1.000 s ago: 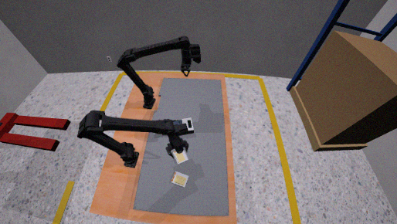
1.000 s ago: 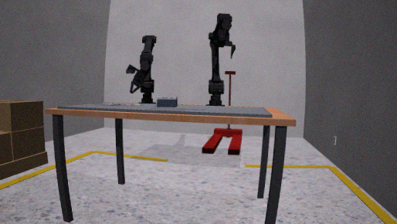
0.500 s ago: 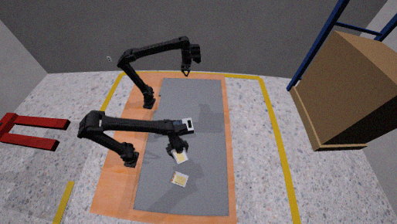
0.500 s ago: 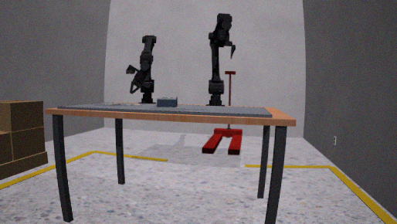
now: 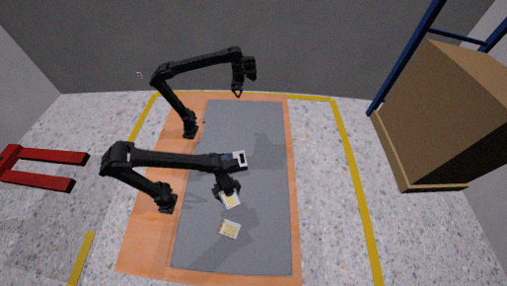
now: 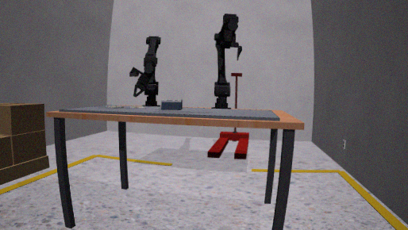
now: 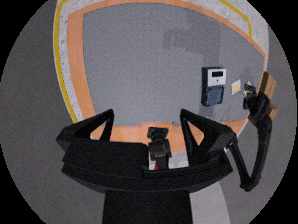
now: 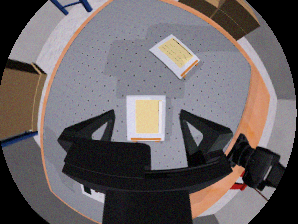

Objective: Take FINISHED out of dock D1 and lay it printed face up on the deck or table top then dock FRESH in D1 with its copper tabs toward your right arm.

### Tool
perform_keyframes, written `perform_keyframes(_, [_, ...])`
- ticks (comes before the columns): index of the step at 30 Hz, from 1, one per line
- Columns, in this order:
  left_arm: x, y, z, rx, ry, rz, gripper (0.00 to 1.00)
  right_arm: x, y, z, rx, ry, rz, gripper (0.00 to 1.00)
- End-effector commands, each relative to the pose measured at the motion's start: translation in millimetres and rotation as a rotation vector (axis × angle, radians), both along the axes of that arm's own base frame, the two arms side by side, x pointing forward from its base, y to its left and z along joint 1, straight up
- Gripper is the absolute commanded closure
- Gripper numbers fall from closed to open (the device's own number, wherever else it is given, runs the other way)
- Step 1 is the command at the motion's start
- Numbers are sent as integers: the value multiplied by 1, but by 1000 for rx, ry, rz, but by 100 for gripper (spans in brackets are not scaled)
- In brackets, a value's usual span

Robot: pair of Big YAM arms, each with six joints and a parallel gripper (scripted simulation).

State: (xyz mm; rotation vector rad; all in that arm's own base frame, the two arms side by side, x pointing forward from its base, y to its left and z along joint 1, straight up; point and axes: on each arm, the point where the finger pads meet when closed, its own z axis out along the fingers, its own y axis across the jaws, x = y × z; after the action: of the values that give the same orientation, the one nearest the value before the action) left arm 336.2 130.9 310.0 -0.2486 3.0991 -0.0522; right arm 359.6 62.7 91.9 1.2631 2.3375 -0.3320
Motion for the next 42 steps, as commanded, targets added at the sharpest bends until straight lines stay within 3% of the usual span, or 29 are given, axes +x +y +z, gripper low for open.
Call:
perform_keyframes(1, [5,3,20,11,-39,-9,0,1,2,-7,-2,4,-13,2])
perform_keyframes(42, [5,3,20,11,-39,-9,0,1,6,-27,-1,2,-8,2])
